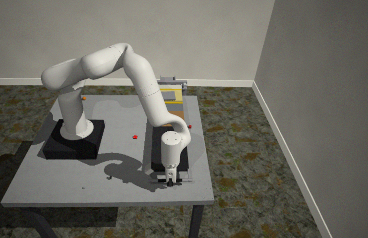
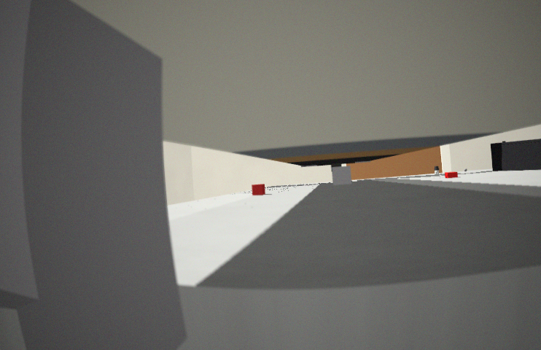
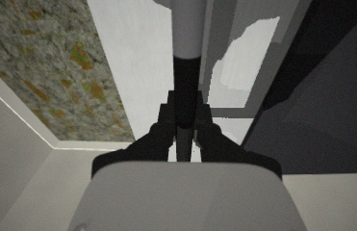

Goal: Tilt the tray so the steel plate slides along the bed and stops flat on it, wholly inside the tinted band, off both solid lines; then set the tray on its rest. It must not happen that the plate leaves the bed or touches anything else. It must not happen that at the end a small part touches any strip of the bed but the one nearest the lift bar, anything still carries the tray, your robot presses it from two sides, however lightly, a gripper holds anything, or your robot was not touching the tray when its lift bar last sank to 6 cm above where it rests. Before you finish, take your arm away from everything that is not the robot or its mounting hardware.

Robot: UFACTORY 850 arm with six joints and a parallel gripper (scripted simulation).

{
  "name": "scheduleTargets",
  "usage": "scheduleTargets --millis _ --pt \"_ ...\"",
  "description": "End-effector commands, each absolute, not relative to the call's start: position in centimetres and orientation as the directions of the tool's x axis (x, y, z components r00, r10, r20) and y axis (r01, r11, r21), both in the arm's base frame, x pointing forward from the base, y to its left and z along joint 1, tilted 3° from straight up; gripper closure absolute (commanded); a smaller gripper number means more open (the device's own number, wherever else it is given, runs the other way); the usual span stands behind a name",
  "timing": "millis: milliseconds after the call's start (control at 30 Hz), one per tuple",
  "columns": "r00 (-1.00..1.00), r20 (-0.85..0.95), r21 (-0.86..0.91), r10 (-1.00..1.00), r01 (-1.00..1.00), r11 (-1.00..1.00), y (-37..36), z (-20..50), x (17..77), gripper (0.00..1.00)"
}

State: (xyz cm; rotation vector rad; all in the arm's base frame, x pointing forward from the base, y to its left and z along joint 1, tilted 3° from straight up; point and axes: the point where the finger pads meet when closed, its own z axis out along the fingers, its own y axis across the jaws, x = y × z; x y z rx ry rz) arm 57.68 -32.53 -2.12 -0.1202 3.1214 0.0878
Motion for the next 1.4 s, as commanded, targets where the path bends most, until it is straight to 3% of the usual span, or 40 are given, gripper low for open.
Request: scheduleTargets --millis 0,1367 --pt "-0.997 -0.021 0.054 -0.076 -0.077 0.996 -32.6 -2.6 57.8 1.0" --pt "-0.997 -0.021 0.054 -0.076 -0.077 0.996 -32.5 -3.6 57.8 1.0"
